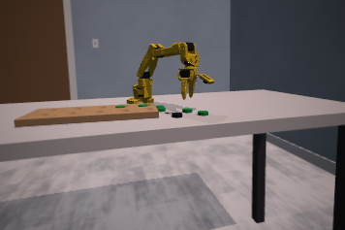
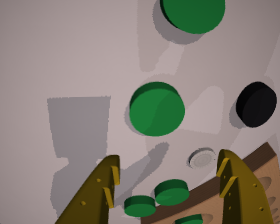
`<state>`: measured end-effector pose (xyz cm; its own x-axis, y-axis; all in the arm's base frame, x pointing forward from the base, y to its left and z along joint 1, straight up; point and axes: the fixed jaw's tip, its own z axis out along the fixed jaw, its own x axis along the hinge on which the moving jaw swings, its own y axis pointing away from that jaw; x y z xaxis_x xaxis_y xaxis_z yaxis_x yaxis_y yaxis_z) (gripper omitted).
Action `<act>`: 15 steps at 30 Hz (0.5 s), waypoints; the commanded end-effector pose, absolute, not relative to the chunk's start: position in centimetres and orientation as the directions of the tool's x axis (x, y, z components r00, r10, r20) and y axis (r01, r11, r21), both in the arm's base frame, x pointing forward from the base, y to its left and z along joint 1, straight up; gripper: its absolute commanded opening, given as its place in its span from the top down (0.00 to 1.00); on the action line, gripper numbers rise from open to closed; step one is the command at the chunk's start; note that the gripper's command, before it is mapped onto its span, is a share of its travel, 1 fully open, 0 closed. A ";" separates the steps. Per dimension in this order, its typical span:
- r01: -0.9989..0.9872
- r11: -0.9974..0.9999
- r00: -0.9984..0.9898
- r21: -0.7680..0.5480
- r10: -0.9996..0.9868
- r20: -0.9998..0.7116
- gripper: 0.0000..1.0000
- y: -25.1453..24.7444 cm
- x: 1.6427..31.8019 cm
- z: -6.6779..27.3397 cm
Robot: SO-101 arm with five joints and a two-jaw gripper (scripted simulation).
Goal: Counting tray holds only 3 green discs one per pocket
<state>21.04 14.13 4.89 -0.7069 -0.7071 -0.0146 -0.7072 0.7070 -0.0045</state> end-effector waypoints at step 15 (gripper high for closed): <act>-0.707 0.707 -0.705 -0.014 -0.707 -0.062 0.73 14.4 21.2 5.9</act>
<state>20.90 14.04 4.71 -0.7070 -0.7072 -0.0019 -0.7072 0.7070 -0.0015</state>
